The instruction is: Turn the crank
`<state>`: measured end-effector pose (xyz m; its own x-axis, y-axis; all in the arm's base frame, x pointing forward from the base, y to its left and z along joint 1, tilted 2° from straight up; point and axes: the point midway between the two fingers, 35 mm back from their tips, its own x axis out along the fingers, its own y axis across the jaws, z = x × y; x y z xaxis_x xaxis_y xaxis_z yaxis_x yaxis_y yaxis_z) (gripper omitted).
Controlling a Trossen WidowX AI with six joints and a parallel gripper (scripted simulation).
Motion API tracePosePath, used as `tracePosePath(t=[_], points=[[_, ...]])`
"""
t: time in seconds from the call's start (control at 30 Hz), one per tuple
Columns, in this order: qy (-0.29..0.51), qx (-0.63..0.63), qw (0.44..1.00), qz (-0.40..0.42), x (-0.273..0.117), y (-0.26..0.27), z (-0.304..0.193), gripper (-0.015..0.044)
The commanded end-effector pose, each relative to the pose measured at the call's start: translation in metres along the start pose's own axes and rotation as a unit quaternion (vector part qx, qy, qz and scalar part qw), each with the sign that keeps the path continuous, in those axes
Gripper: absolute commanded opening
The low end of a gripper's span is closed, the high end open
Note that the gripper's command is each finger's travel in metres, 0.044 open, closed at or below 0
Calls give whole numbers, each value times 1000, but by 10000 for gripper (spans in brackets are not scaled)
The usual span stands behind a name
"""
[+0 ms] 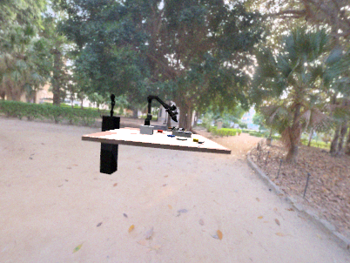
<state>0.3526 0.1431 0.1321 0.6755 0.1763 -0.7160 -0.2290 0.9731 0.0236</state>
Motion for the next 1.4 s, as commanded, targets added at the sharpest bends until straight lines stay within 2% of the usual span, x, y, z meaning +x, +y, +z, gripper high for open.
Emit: tracePosePath(t=[0.0, 0.3, 0.6, 1.2, 1.37], points=[[-8, -24, 1000, 19, 8, -13, 14, 440], [-37, -83, 994, 55, 23, -49, 41, 440], [-37, -83, 994, 55, 60, -49, 8, 440], [-37, -83, 994, 55, 59, -49, 9, 440], [-37, -82, 995, 53, 32, -50, 33, 440]])
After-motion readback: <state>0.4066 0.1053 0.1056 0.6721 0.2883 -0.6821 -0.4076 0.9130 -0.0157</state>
